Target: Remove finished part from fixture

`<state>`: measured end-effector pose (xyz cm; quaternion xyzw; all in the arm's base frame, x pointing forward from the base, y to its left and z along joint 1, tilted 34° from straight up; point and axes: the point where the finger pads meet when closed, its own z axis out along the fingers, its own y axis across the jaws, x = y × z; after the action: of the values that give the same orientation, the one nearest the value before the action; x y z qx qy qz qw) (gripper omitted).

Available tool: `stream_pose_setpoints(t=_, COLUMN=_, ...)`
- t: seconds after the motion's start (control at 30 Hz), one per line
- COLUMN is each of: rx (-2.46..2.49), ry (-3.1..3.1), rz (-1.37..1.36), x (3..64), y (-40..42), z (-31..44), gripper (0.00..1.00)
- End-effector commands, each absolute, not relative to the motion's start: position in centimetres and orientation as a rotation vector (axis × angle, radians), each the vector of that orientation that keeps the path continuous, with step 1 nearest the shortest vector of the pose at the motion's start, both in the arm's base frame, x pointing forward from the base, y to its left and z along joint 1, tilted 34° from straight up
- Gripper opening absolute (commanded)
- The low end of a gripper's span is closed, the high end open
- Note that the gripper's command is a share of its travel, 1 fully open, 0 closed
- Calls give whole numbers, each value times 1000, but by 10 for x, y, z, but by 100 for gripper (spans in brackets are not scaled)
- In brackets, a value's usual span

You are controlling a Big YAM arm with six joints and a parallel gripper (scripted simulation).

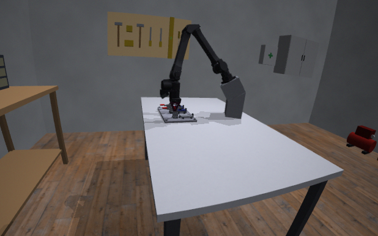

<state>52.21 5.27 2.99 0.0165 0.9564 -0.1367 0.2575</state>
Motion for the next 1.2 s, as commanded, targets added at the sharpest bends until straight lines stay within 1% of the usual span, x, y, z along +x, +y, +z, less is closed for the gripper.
stream_pose_setpoints(t=0.0, rx=-22, ry=2690, rz=-402, x=493, y=57, z=3, gripper=0)
stream_pose_setpoints(t=1.17, rx=-13, ry=2688, rz=-408, x=497, y=54, z=3, gripper=0)
